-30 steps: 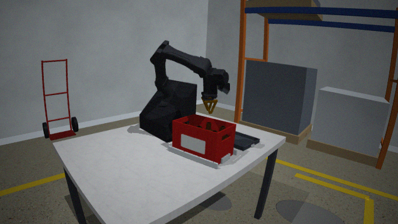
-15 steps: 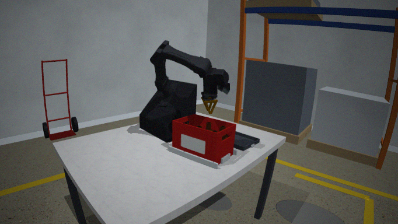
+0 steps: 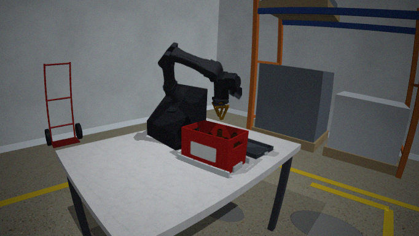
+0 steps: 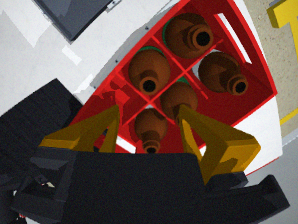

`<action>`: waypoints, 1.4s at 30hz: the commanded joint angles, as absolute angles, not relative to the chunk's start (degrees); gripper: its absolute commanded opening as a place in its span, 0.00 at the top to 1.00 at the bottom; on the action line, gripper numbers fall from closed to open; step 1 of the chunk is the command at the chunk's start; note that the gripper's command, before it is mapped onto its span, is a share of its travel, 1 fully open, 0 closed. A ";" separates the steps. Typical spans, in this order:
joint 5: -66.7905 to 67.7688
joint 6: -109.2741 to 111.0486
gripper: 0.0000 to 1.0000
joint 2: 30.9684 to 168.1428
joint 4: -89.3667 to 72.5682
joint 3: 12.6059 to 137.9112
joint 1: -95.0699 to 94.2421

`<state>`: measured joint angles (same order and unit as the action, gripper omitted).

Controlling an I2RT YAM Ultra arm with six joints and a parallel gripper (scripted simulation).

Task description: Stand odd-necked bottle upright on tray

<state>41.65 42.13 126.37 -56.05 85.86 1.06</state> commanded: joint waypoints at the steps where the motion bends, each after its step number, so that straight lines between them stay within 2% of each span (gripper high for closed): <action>1: 40.92 42.57 0.39 124.70 -55.24 85.29 -0.17; 42: 41.31 47.69 0.39 127.86 -45.99 80.33 3.79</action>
